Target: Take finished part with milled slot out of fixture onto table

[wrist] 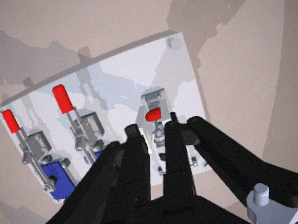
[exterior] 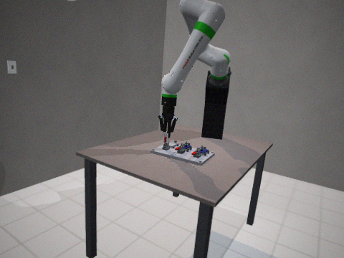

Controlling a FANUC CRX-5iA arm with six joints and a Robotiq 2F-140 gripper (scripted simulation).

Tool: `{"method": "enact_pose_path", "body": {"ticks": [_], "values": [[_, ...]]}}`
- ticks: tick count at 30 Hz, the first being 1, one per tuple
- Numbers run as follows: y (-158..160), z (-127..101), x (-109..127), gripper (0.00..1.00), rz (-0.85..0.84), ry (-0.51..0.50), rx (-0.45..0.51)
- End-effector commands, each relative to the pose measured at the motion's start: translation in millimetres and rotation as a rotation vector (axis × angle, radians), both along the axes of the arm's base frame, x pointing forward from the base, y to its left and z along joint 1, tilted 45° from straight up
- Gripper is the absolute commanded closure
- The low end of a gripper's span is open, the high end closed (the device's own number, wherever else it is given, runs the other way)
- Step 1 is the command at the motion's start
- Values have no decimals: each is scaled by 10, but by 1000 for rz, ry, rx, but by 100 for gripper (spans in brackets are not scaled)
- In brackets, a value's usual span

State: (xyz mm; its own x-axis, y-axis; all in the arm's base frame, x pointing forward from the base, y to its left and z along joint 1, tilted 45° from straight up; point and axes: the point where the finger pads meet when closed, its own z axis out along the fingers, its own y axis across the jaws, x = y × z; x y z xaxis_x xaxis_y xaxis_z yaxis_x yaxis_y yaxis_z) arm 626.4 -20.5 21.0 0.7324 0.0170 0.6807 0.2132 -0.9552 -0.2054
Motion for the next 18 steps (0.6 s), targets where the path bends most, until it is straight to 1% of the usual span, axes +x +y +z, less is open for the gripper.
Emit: {"method": "enact_pose_path", "body": {"ticks": [1,14,15,18], "values": [[-2,0,-1,89,0,0,0],[-2,0,-1,89,0,0,0],[-2,0,-1,72,0,0,0],[-2,0,-1,72,0,0,0]]}}
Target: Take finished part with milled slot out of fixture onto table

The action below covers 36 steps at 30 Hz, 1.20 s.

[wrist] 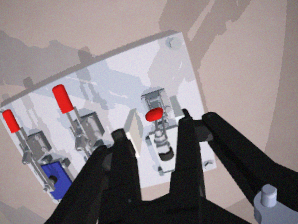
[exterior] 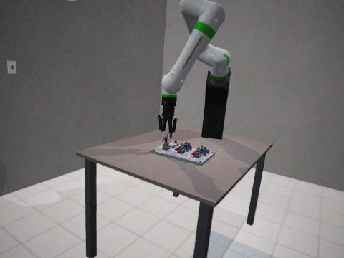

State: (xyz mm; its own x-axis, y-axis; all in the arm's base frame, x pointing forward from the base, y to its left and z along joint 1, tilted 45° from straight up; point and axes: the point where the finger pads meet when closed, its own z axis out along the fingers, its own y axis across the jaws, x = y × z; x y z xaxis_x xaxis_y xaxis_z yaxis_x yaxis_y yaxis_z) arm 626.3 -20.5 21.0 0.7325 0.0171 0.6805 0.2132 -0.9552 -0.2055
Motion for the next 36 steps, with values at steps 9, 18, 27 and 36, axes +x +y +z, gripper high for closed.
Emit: {"method": "enact_pose_path", "body": {"ticks": [9,18,27,36], "values": [[-2,1,1,72,0,0,0],[-2,2,1,72,0,0,0],[-3,5,-2,72,0,0,0],[-33,75,-67,72,0,0,0]]}}
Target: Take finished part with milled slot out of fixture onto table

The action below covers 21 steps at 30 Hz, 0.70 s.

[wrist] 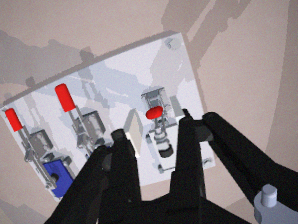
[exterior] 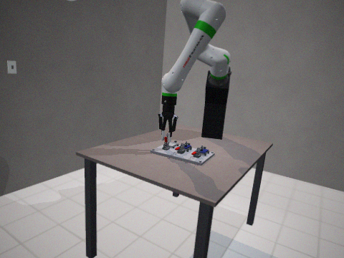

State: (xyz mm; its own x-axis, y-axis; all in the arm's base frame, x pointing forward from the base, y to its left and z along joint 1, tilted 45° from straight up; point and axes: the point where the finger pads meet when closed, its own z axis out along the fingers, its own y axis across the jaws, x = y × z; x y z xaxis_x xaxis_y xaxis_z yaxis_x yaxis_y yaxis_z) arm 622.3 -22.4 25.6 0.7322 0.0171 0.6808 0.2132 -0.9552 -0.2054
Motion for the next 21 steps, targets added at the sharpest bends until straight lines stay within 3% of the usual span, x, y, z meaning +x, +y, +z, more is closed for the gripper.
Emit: {"method": "enact_pose_path", "body": {"ticks": [1,12,21], "values": [[-22,47,-43,72,0,0,0],[-113,264,-243,72,0,0,0],[-131,307,-282,72,0,0,0]]}}
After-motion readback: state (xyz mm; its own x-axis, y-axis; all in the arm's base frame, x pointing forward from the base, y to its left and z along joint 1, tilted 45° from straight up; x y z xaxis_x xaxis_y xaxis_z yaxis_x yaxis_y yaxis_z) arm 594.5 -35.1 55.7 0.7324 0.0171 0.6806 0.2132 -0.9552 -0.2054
